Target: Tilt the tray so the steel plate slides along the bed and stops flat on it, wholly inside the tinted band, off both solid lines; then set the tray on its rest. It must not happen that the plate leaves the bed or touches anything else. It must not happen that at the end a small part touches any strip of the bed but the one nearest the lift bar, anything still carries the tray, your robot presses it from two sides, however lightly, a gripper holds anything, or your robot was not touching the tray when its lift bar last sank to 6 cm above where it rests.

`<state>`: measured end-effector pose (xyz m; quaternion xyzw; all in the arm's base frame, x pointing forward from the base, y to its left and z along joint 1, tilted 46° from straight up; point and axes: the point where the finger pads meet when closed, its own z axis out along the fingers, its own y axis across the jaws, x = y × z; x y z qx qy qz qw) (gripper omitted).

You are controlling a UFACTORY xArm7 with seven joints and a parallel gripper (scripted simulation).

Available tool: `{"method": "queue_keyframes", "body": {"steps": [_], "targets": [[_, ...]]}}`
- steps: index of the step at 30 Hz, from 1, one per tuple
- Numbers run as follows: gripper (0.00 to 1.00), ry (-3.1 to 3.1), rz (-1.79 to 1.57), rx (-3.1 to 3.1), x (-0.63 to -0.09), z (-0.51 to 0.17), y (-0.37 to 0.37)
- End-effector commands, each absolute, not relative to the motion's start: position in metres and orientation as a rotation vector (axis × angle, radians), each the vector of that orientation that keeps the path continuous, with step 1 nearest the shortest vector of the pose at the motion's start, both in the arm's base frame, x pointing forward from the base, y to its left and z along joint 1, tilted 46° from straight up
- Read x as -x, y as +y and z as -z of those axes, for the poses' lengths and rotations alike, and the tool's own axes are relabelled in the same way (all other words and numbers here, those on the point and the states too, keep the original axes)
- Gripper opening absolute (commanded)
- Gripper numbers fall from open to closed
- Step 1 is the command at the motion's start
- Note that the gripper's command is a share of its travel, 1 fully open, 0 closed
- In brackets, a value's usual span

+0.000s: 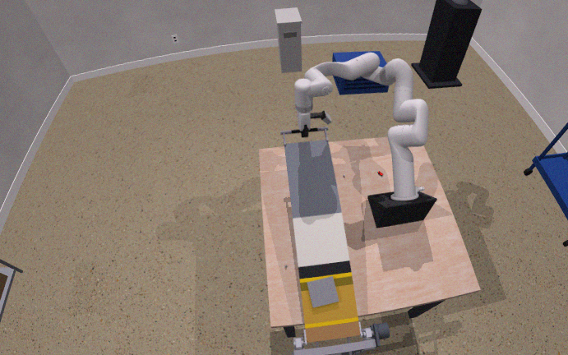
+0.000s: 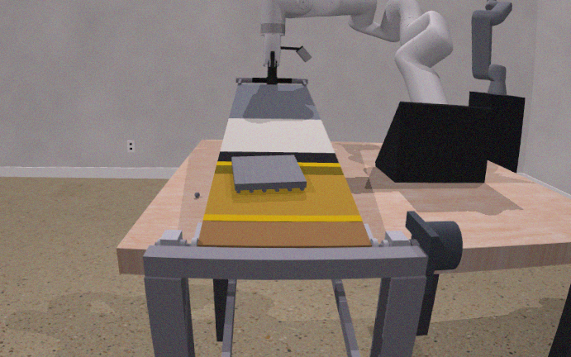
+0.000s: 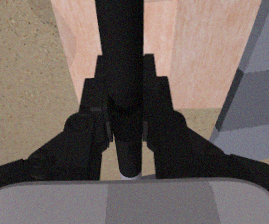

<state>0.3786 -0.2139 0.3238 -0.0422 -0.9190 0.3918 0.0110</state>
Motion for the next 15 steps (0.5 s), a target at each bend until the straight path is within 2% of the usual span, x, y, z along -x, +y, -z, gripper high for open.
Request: {"method": "queue_keyframes", "body": {"steps": [1,5,10,15], "targets": [[0.0,-2.872,-1.225,0.127,-0.382,-0.337,-0.193],[0.0,-2.872,-1.225,0.127,-0.385,-0.366,-0.143],[0.0,-2.872,-1.225,0.127,-0.381,-0.33,-0.205],[0.0,-2.872,-1.225,0.127,-0.38,-0.327,-0.209]]}}
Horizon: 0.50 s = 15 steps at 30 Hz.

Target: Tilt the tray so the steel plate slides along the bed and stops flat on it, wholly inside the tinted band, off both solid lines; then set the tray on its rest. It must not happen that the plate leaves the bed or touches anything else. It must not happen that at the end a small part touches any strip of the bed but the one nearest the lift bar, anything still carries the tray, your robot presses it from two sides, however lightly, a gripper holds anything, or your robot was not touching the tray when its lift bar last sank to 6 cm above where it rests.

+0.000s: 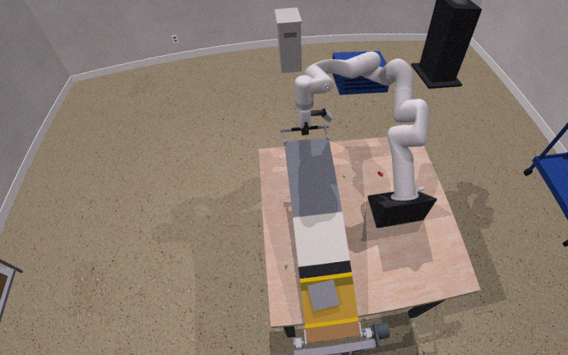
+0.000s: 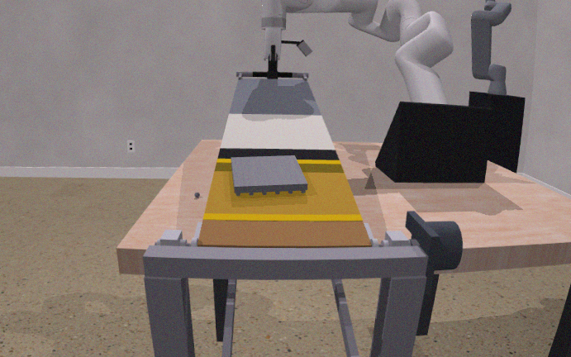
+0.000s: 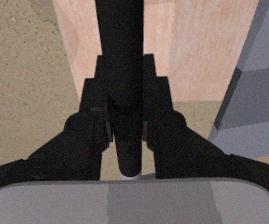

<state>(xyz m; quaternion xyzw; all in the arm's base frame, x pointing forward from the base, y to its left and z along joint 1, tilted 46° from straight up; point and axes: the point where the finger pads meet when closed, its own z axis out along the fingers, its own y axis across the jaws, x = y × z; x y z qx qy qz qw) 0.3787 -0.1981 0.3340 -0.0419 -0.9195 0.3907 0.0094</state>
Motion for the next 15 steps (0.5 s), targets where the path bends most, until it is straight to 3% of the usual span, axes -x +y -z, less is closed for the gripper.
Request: {"method": "queue_keyframes", "body": {"steps": [1,15], "targets": [[0.0,-2.872,-1.225,0.127,-0.3804,-0.3272,-0.2089],[0.0,-2.872,-1.225,0.127,-0.3802,-0.325,-0.2122]]}}
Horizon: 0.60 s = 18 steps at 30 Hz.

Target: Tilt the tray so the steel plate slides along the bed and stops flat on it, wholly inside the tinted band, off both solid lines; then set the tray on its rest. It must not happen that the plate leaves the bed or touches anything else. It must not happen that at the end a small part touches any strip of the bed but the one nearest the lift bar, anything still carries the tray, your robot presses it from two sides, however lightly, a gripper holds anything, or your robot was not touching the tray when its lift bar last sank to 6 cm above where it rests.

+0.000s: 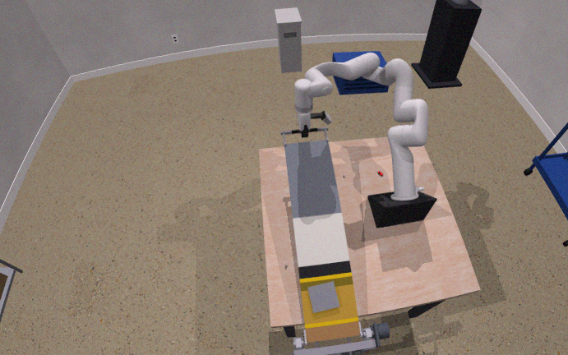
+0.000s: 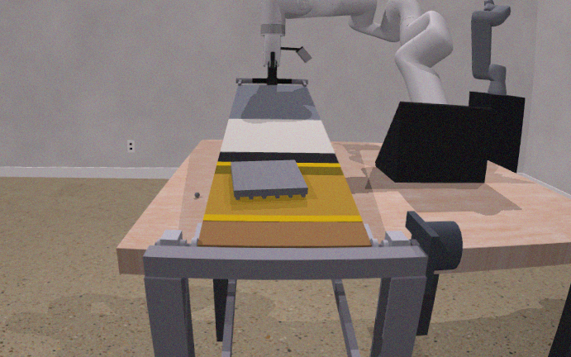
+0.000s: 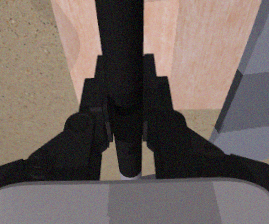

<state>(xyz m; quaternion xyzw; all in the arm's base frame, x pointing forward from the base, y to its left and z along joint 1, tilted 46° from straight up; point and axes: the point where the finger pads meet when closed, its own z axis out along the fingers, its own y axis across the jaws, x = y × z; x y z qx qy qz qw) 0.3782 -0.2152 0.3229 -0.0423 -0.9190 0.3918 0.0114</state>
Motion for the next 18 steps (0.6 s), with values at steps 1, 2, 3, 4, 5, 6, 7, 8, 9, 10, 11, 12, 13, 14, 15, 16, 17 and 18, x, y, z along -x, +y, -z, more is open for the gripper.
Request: {"method": "queue_keyframes", "body": {"steps": [1,2,3,4,5,6,7,8,9,10,11,12,13,14,15,16,17,18], "targets": [[0.0,-2.872,-1.225,0.127,-0.38,-0.325,-0.212],[0.0,-2.872,-1.225,0.127,-0.38,-0.325,-0.212],[0.0,-2.872,-1.225,0.127,-0.38,-0.325,-0.212],[0.0,-2.872,-1.225,0.127,-0.38,-0.327,-0.209],[0.0,-2.872,-1.225,0.127,-0.38,-0.325,-0.212],[0.0,-2.872,-1.225,0.127,-0.38,-0.323,-0.215],[0.0,-2.872,-1.225,0.127,-0.38,-0.322,-0.217],[0.0,-2.872,-1.225,0.127,-0.38,-0.32,-0.22],[0.0,-2.872,-1.225,0.127,-0.379,-0.318,-0.222],[0.0,-2.872,-1.225,0.127,-0.379,-0.316,-0.225],[0.0,-2.872,-1.225,0.127,-0.379,-0.315,-0.228],[0.0,-2.872,-1.225,0.127,-0.379,-0.313,-0.23],[0.0,-2.872,-1.225,0.127,-0.379,-0.311,-0.233],[0.0,-2.872,-1.225,0.127,-0.379,-0.309,-0.235],[0.0,-2.872,-1.225,0.127,-0.378,-0.307,-0.238],[0.0,-2.872,-1.225,0.127,-0.378,-0.306,-0.24],[0.0,-2.872,-1.225,0.127,-0.378,-0.304,-0.243],[0.0,-2.872,-1.225,0.127,-0.378,-0.302,-0.245]]}}
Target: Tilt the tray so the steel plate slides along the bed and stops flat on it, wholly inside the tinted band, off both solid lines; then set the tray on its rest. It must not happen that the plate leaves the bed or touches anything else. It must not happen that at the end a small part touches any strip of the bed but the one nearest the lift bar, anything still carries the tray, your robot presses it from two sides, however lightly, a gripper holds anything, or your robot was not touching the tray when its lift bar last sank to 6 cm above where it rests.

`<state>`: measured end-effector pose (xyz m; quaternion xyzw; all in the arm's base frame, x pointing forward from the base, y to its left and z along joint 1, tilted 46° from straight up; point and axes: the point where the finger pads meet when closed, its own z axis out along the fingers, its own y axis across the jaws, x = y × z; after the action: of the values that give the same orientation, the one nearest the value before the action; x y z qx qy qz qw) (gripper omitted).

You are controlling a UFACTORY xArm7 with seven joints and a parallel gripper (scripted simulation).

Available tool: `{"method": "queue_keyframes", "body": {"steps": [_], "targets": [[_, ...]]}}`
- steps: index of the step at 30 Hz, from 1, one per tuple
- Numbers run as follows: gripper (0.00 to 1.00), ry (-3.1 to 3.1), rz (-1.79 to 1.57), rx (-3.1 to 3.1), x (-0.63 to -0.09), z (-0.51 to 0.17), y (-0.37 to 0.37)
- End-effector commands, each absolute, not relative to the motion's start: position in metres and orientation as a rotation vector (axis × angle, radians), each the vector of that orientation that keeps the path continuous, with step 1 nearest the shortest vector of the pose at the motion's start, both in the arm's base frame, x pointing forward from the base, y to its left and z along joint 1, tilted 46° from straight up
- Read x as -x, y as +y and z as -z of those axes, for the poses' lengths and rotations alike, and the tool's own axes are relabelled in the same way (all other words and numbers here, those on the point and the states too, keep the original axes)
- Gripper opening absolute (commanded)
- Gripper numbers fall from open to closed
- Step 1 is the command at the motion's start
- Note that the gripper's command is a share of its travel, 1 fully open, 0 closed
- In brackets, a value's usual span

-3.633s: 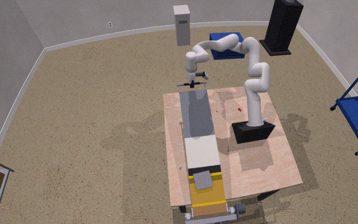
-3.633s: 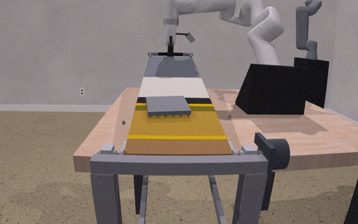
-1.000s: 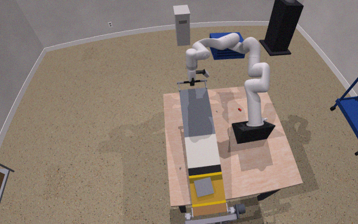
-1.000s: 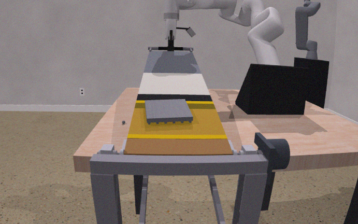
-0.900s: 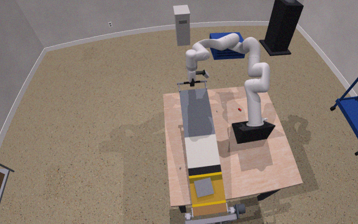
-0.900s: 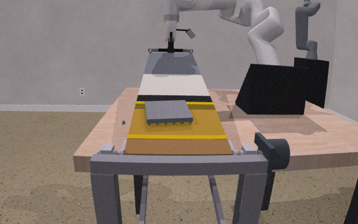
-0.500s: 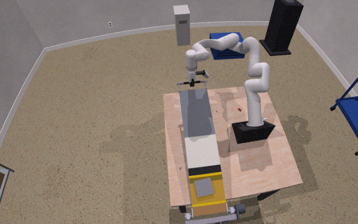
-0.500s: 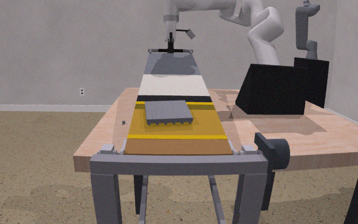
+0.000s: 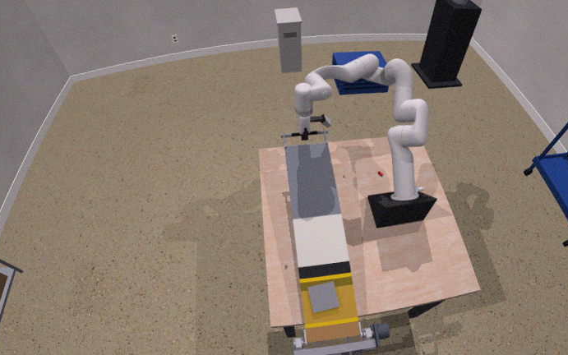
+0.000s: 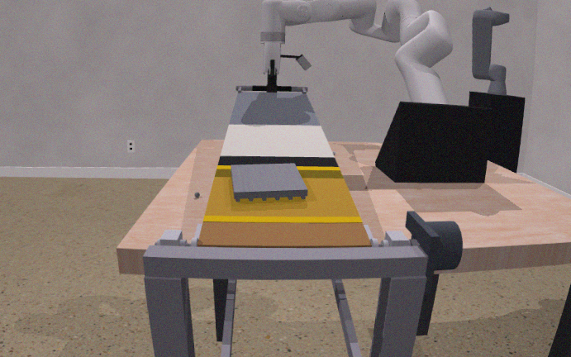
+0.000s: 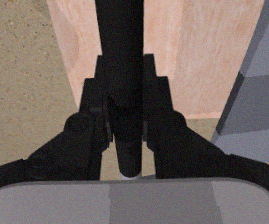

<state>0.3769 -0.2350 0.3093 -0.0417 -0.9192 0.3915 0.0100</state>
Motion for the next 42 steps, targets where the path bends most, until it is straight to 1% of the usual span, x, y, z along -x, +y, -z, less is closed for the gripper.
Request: {"method": "queue_keyframes", "body": {"steps": [1,34,42], "targets": [[0.0,-2.872,-1.225,0.127,-0.378,-0.302,-0.245],[0.0,-2.872,-1.225,0.127,-0.372,-0.237,-0.325],[0.0,-2.872,-1.225,0.127,-0.372,-0.229,-0.333]]}}
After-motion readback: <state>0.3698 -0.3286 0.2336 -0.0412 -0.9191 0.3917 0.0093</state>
